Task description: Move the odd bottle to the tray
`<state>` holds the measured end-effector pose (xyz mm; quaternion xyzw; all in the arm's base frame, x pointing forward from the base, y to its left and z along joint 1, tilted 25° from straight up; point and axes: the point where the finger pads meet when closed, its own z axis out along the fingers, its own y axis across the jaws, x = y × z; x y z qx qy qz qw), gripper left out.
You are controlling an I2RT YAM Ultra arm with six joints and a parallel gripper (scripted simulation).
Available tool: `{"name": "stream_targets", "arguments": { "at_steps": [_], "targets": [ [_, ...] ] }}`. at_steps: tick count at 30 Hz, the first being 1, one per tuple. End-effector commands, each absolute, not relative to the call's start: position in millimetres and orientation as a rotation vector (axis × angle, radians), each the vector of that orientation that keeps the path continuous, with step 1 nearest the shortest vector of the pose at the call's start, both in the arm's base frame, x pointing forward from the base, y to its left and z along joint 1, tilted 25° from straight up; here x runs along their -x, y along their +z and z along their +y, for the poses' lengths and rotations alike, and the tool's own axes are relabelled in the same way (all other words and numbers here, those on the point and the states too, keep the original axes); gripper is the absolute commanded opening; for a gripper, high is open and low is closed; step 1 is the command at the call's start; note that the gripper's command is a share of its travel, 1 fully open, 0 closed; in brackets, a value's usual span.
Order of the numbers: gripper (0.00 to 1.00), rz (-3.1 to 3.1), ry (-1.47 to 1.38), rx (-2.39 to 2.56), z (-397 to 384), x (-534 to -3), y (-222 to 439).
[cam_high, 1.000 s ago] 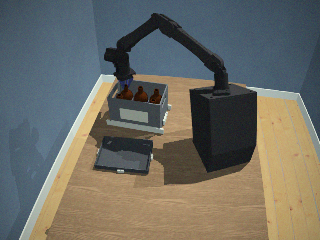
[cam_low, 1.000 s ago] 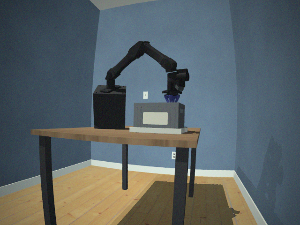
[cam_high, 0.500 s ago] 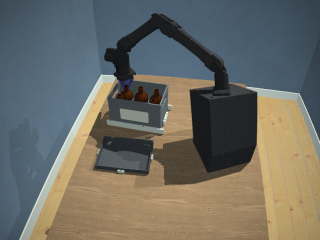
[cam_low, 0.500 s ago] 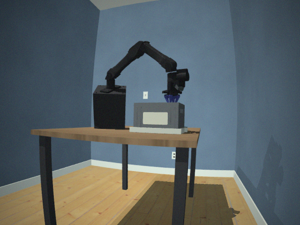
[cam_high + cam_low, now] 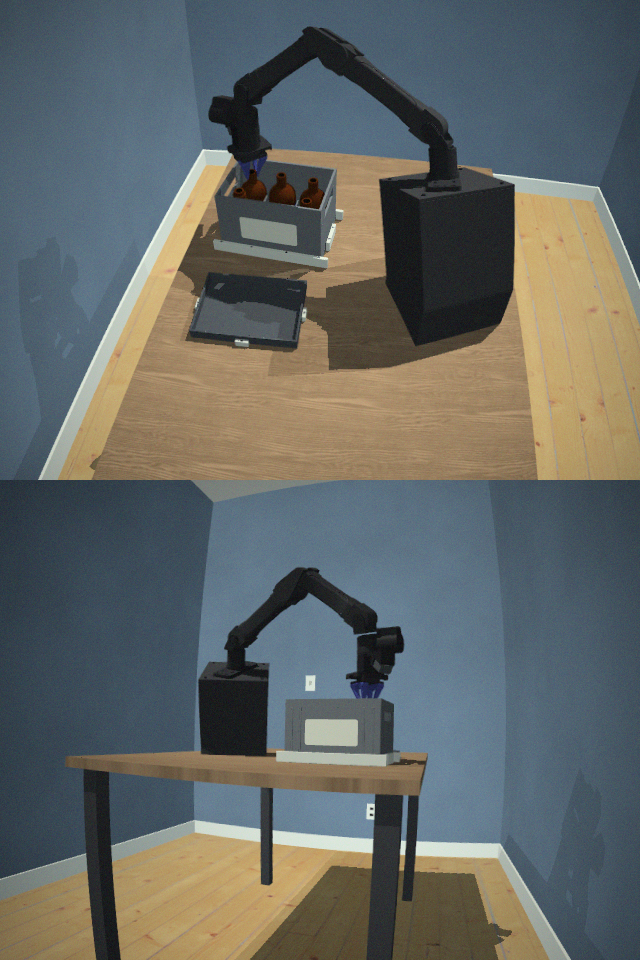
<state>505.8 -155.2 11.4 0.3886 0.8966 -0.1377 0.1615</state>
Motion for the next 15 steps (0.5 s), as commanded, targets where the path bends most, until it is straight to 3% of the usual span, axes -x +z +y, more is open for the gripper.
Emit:
{"name": "stream_targets", "arguments": {
  "at_steps": [1,10,11,15],
  "targets": [
    [0.0,2.532,-0.388,-1.094,-155.6,-513.9,21.7],
    [0.0,2.532,-0.388,-1.094,-155.6,-513.9,21.7],
    [0.61,2.532,-0.388,-1.094,-155.6,-513.9,21.7],
    [0.61,2.531,-0.388,-1.093,-155.6,-513.9,21.7]
  ]
}}
